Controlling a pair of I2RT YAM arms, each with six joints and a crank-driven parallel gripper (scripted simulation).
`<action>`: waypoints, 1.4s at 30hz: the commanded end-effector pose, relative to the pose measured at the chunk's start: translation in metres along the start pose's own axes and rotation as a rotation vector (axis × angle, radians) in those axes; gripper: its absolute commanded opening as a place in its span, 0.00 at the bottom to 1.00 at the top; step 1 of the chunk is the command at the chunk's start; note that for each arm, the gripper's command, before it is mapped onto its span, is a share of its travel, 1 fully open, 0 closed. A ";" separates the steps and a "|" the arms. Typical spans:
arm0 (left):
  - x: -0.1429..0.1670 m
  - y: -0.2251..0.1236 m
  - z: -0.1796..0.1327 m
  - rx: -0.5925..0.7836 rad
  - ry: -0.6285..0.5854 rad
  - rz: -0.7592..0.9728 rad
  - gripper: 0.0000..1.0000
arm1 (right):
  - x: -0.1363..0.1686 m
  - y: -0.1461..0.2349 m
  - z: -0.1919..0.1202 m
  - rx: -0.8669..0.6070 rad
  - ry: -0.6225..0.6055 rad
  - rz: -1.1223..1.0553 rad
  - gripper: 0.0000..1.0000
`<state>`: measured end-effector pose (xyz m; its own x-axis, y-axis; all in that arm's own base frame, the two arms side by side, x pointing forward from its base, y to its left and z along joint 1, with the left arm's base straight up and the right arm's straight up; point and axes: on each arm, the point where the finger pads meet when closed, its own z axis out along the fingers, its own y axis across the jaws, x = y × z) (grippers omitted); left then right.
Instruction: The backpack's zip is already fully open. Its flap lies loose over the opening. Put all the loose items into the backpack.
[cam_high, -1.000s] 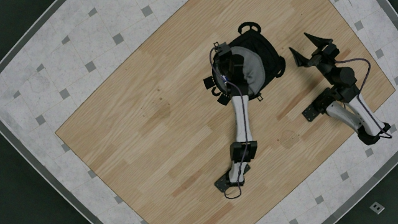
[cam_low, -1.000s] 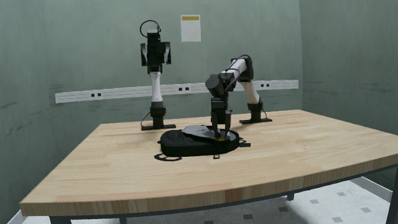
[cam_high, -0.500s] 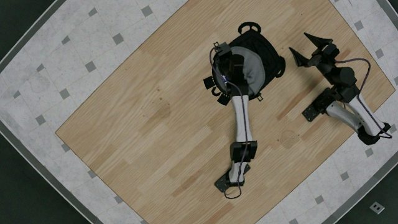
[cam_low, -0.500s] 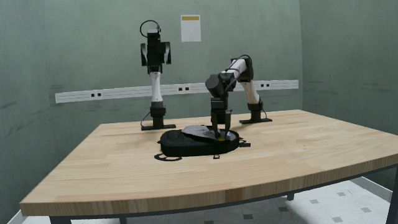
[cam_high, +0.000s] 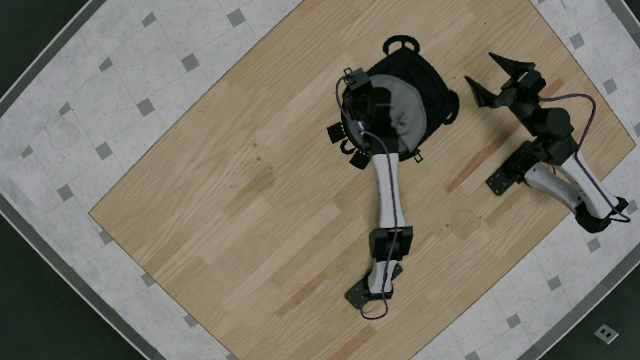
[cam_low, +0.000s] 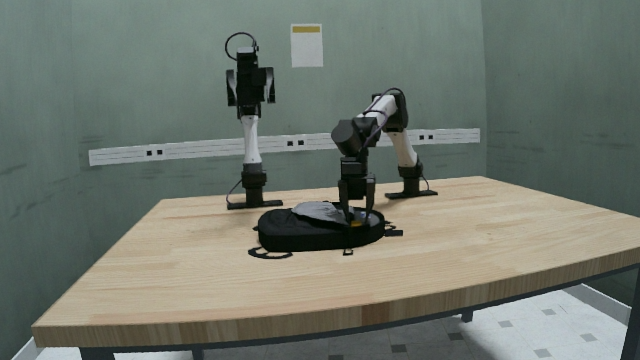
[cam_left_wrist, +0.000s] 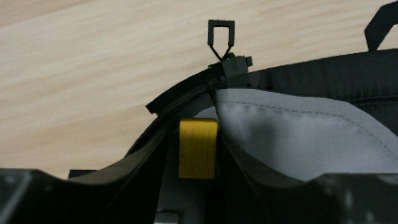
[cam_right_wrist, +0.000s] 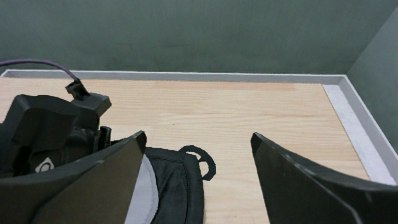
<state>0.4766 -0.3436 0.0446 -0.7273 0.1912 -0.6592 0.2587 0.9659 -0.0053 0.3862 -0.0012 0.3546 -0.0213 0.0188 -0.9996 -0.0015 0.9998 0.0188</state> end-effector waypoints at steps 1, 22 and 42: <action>-0.012 -0.012 -0.011 0.031 -0.030 -0.005 0.42 | -0.005 0.000 -0.001 -0.002 -0.014 -0.002 0.90; -0.046 -0.011 -0.050 0.040 -0.063 -0.016 0.42 | -0.005 0.000 -0.001 -0.002 -0.014 -0.002 0.90; -0.044 -0.012 -0.047 0.038 -0.056 -0.014 0.42 | -0.005 0.000 -0.001 -0.002 -0.014 -0.002 0.90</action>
<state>0.4717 -0.3476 0.0669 -0.7325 0.2029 -0.6498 0.2706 0.9627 -0.0044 0.3862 -0.0012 0.3546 -0.0213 0.0188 -0.9996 -0.0015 0.9998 0.0188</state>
